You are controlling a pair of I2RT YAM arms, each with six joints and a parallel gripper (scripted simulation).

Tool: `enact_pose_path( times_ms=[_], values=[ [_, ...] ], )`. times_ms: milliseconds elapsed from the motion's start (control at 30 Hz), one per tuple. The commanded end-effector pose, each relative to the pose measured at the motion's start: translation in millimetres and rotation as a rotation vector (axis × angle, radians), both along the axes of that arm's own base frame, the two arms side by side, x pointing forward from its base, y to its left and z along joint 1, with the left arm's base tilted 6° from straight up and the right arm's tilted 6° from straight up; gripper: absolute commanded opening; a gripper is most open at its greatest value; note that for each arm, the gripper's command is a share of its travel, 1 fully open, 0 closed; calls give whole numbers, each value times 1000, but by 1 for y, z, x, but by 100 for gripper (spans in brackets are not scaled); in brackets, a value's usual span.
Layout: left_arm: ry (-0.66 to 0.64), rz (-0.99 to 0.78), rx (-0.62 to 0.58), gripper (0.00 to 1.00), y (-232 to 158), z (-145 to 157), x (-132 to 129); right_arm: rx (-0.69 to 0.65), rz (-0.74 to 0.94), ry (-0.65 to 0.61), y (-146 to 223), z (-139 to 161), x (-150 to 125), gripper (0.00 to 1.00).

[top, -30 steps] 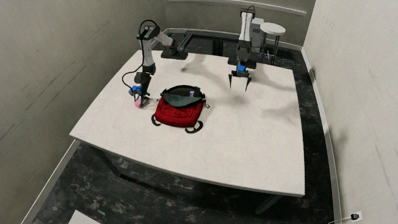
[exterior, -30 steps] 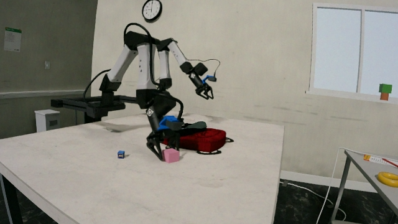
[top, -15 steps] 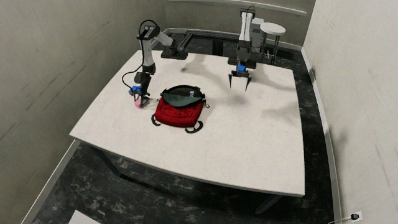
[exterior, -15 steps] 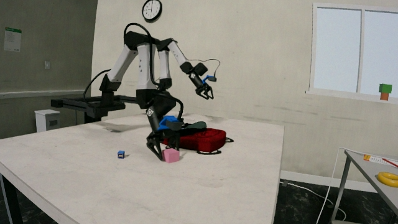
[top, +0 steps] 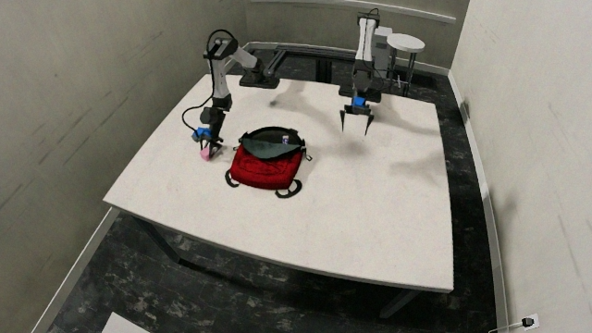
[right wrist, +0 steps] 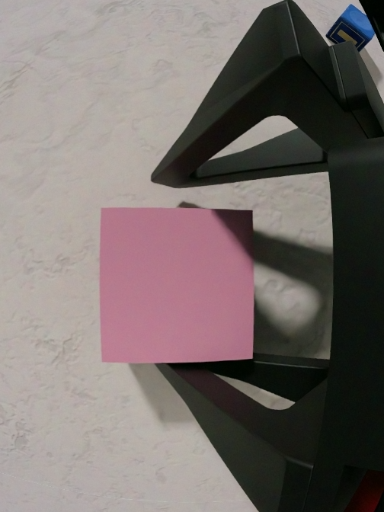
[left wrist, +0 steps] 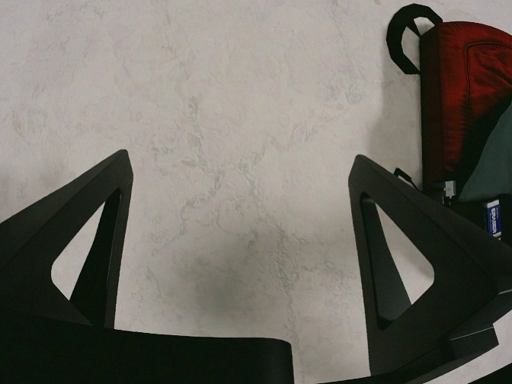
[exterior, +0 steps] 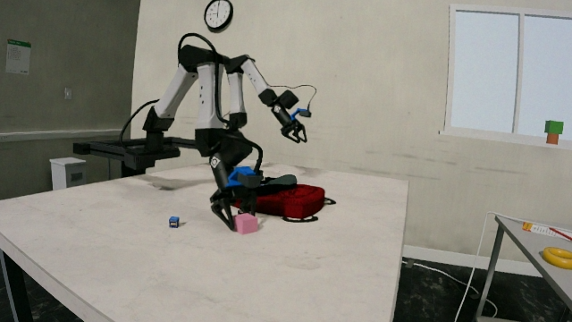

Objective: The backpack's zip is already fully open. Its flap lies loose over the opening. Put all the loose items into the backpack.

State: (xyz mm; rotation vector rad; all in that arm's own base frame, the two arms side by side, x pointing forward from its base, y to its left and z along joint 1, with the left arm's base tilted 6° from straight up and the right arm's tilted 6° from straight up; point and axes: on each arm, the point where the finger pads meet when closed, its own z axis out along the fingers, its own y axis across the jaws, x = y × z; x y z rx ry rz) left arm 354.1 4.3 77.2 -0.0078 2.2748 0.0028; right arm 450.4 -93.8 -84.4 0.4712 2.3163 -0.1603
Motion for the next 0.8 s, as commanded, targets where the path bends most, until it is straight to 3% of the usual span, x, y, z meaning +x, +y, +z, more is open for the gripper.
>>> enact_pose_path(
  times_ms=[0, 100, 133, 300, 333, 500, 533, 767],
  values=[
    [-18, -7, 1, 90, -2, 6, 3, -13, 5, -59, 0, 24, 13, 65],
    [-18, -7, 1, 90, -2, 6, 3, -13, 5, -58, 0, 24, 13, 65],
    [-18, -7, 1, 90, -2, 6, 3, -13, 5, -59, 0, 25, 13, 56],
    [-18, -7, 1, 90, -2, 6, 3, -14, 5, -64, -1, 27, 17, 56],
    [-18, -7, 1, 90, -2, 6, 3, -14, 5, -64, -1, 27, 17, 48],
    [-18, -7, 1, 90, -2, 6, 3, -13, 4, -59, -1, 27, 17, 48],
    [-18, -7, 1, 90, -2, 6, 3, -13, 4, -59, -1, 27, 17, 39],
    [-18, -7, 1, 90, -2, 6, 3, -13, 4, -60, -1, 27, 18, 39]
  ],
)
